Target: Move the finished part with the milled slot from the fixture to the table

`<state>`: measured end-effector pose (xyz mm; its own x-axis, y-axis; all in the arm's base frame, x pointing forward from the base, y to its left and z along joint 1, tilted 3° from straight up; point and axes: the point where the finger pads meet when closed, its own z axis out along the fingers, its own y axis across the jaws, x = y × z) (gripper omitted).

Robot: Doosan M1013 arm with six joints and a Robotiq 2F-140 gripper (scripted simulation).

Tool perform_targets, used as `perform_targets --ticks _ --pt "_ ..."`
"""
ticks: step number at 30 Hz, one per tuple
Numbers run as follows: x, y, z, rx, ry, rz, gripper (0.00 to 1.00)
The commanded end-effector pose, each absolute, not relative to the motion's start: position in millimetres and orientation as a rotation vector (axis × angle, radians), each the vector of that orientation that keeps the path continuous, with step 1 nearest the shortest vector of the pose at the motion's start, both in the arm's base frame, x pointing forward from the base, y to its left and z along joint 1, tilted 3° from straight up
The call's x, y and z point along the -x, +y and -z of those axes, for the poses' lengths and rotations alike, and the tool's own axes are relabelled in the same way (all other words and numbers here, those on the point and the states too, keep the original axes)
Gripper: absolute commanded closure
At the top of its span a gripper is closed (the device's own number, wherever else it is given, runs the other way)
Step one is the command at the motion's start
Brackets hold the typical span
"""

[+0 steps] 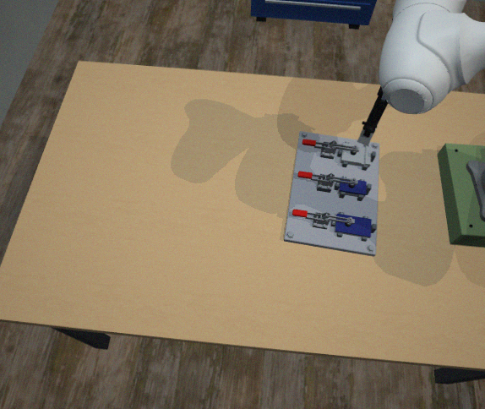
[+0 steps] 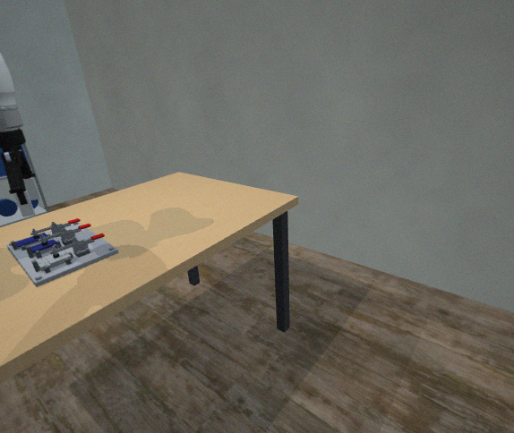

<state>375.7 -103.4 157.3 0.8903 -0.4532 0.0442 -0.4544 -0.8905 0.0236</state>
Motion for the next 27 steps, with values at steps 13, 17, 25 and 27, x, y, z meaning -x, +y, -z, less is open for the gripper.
perform_targets --ticks 13,17,25,27 --pt "-374.3 -116.1 -166.4 -3.097 -0.26 -0.05 0.0" --pt "-374.3 -116.9 -166.8 -3.099 -0.23 -0.049 0.0" --pt "-374.3 -117.1 -167.0 -3.1 -0.222 -0.049 0.0" --pt "-374.3 -117.1 -167.0 -3.1 -0.222 -0.049 0.0"
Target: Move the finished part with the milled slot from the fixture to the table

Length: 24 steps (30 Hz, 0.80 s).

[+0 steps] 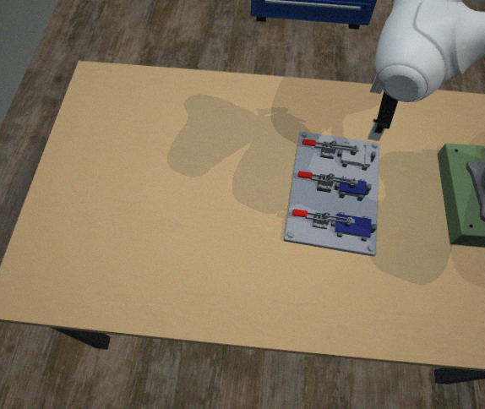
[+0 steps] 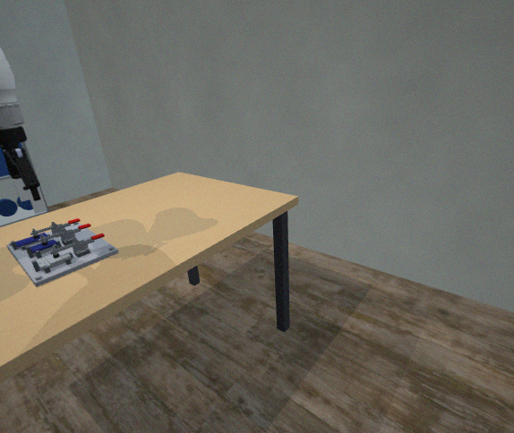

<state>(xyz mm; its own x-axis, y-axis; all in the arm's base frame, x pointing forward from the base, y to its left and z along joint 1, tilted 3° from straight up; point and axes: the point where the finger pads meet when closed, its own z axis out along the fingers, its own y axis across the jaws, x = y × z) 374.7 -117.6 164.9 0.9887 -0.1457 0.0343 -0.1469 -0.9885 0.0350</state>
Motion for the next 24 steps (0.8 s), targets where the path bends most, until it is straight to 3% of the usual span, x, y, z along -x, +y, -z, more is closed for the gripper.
perform_targets --ticks 1,2,3,24 --pt "-374.3 -117.1 -167.0 -3.1 -0.221 -0.049 0.0" --pt "-374.3 -117.1 -167.0 -3.1 -0.221 -0.049 0.0" --pt "-374.3 -117.1 -167.0 -3.1 -0.221 -0.049 1.0" --pt "-374.2 -117.1 -167.0 -3.1 -0.222 -0.05 1.0"
